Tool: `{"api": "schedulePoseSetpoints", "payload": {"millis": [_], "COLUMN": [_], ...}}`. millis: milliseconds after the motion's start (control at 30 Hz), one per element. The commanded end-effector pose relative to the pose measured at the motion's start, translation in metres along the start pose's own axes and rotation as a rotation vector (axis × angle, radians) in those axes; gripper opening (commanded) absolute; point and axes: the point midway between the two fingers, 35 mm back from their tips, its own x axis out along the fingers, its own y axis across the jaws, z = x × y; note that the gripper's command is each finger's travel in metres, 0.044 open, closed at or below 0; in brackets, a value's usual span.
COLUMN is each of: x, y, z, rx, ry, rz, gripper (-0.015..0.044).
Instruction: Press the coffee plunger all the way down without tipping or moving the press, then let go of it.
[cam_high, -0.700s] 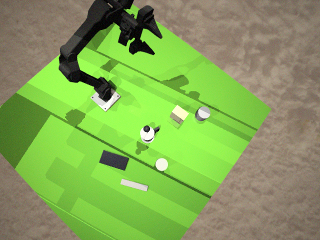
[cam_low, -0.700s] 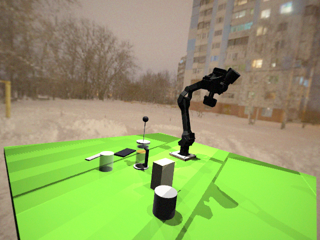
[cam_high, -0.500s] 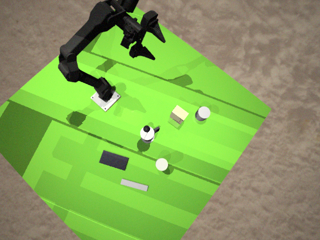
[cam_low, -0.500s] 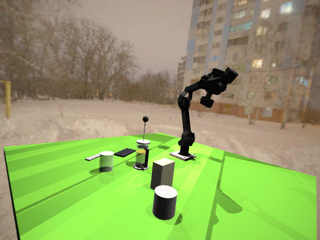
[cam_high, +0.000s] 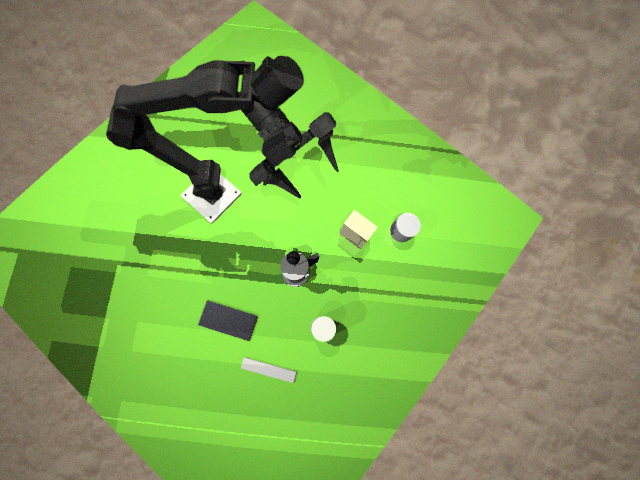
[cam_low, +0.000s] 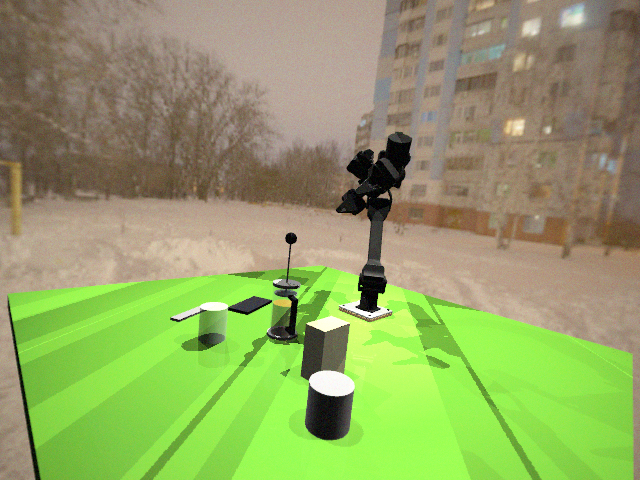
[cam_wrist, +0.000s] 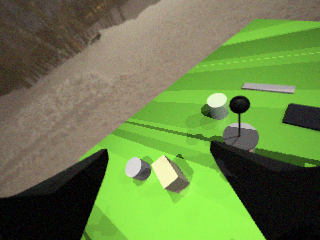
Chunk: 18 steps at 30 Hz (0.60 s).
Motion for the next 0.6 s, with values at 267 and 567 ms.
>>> {"api": "schedulePoseSetpoints", "payload": {"millis": [267, 567], "x": [0.033, 0.038], "y": [-0.077, -0.111], "z": [0.048, 0.06], "rx": [-0.43, -0.607], "ry": [0.048, 0.029], "rz": [-0.01, 0.007], "gripper": [0.044, 0.044]}}
